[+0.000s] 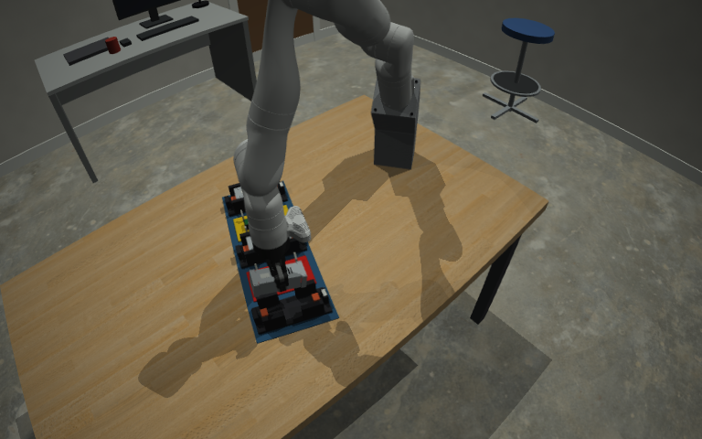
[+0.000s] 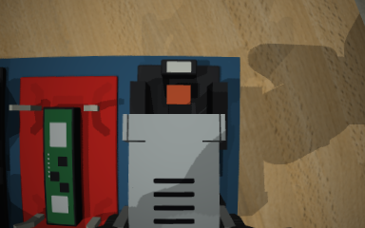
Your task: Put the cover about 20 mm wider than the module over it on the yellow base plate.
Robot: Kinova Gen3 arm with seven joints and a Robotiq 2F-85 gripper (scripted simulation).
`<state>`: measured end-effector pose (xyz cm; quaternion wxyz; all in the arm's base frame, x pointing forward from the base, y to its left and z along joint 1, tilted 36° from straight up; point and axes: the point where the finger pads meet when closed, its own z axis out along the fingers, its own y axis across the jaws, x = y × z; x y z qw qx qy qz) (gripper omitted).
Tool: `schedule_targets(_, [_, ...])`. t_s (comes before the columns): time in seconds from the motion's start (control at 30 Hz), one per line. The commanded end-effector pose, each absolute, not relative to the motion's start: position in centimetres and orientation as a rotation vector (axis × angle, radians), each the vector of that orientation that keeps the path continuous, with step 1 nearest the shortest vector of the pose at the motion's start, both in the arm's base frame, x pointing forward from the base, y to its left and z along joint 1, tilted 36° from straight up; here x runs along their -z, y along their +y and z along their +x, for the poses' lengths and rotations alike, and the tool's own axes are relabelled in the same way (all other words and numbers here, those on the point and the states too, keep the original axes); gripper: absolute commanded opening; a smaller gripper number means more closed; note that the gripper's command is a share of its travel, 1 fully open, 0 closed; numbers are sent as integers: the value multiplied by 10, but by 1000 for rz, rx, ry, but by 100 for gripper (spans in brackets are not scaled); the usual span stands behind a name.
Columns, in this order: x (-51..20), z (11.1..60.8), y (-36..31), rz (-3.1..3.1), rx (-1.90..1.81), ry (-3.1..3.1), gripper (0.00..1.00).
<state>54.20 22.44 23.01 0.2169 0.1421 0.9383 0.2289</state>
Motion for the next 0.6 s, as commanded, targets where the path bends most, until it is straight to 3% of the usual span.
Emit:
schedule_targets(0.0, [-231, 542, 224, 394, -635, 2597, 0])
schedule_targets(0.57, [-220, 539, 210, 396, -637, 2602, 0])
